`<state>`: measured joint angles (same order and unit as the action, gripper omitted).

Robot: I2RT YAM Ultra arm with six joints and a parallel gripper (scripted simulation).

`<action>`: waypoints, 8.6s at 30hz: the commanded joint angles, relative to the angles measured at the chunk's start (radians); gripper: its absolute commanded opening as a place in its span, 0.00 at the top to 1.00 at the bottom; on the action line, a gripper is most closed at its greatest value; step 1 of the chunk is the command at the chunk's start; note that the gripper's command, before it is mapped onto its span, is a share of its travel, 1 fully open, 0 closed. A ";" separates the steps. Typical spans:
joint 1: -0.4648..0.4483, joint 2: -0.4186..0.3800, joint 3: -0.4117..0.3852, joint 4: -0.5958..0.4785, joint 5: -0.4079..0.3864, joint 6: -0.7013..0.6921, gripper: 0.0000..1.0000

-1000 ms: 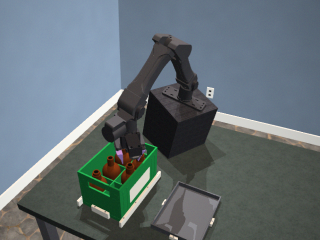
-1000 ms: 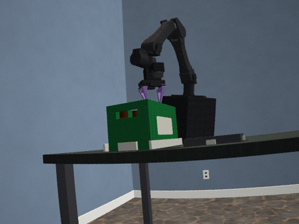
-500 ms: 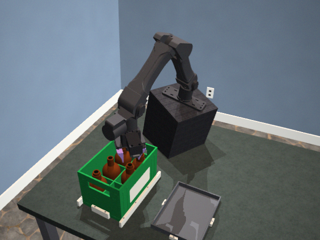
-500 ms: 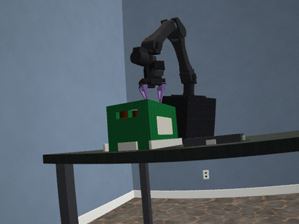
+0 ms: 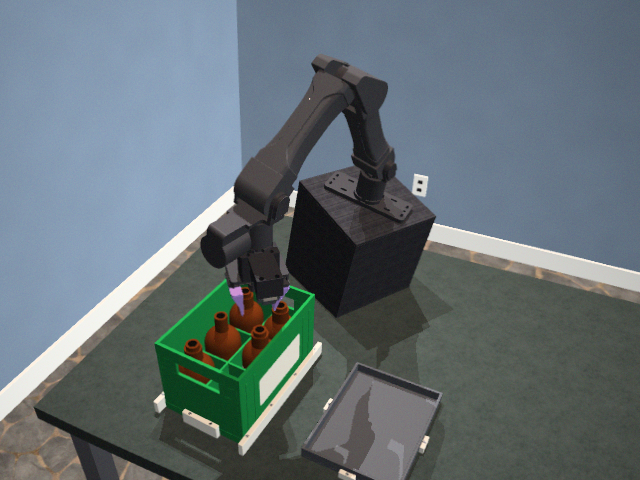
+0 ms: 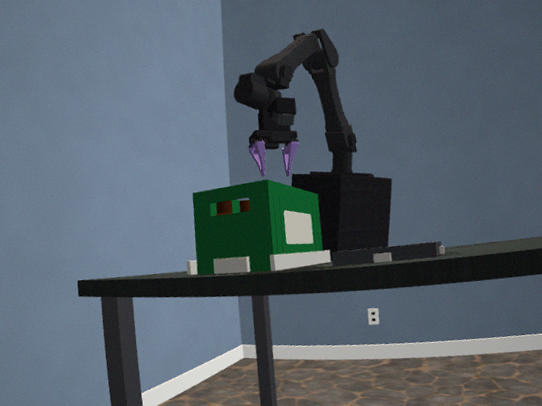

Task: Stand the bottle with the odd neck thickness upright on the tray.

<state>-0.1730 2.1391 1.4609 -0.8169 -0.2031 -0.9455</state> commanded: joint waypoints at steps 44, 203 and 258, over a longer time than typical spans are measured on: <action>-0.018 -0.044 0.056 -0.070 -0.007 -0.013 1.00; 0.015 0.037 -0.054 0.105 -0.003 0.017 0.39; 0.014 0.053 -0.016 0.104 -0.003 0.019 0.39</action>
<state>-0.1581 2.1895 1.4181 -0.7303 -0.2031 -0.9337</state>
